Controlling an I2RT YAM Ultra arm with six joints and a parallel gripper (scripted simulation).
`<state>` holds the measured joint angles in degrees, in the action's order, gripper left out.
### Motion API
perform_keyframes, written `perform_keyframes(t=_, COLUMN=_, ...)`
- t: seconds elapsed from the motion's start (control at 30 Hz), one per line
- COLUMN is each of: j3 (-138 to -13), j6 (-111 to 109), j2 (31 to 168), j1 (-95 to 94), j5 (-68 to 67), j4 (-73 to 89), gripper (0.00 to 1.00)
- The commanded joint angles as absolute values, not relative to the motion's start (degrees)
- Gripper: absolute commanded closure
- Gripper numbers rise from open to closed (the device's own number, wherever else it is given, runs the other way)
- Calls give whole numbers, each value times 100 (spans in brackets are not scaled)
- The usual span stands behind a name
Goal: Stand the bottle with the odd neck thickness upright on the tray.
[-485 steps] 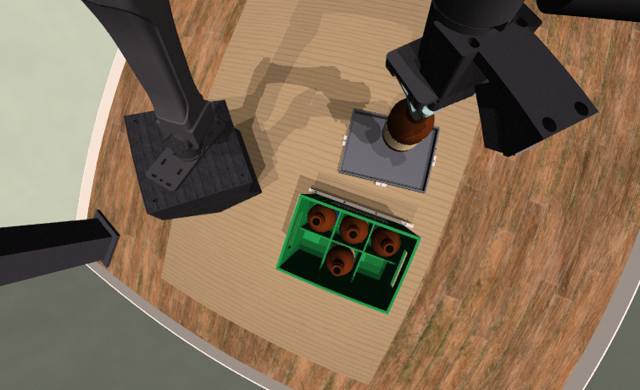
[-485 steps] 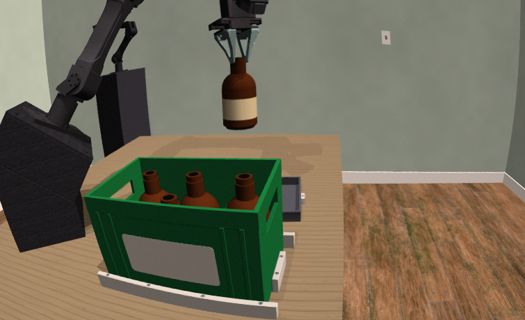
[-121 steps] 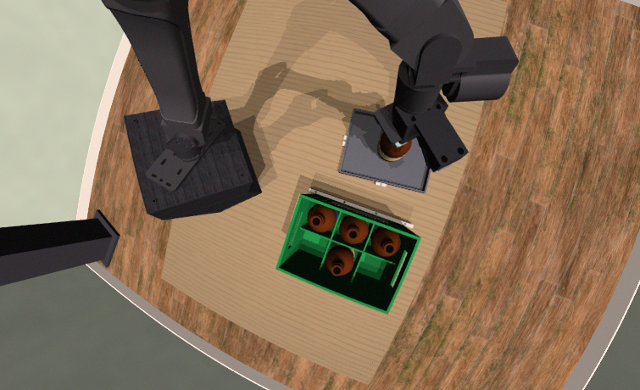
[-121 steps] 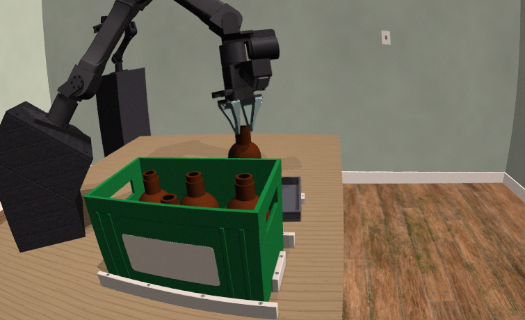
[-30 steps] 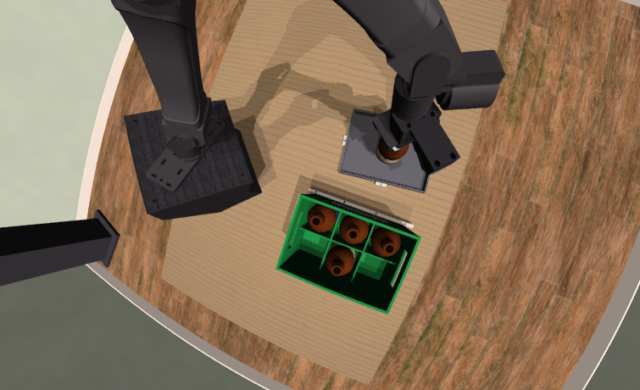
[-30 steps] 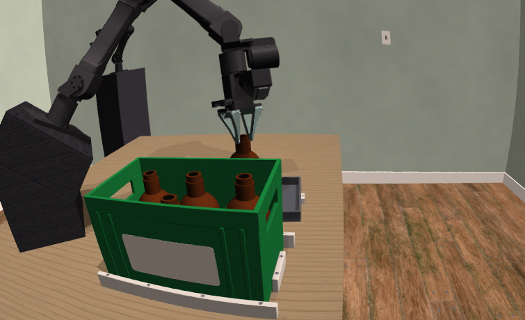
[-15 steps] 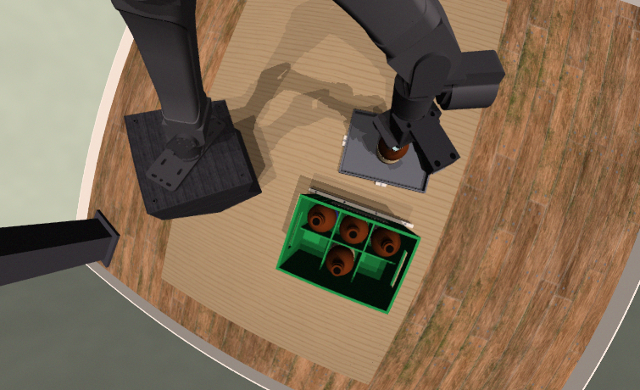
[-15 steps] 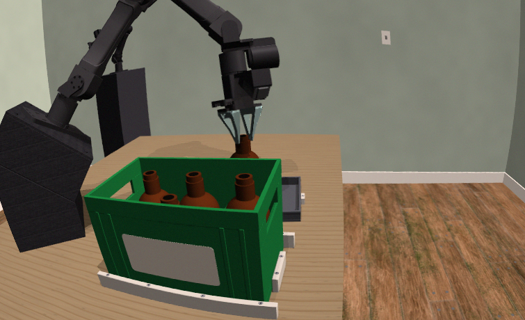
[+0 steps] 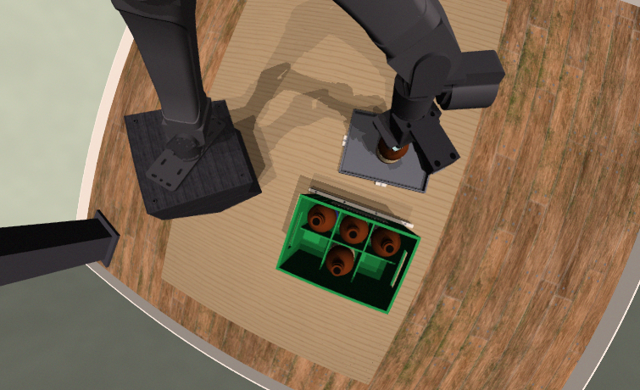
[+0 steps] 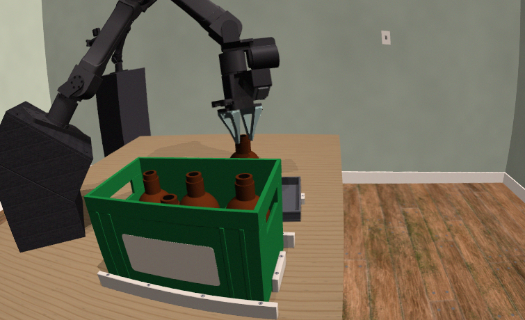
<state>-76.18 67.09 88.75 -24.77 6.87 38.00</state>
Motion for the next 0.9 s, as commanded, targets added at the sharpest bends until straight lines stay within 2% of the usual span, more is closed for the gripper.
perform_keyframes(t=0.0, j3=-7644, j6=6748, j2=8722, j1=-2470, j5=580, j4=3800, gripper=100)
perform_keyframes(t=0.47, j3=-7644, j6=6748, j2=8722, j1=-2470, j5=580, j4=3800, gripper=100)
perform_keyframes(t=0.5, j3=-7644, j6=6748, j2=8722, j1=-2470, j5=580, j4=3800, gripper=0)
perform_keyframes(t=0.87, j3=-7644, j6=6746, j2=8722, j1=-2470, j5=580, j4=3800, gripper=0)
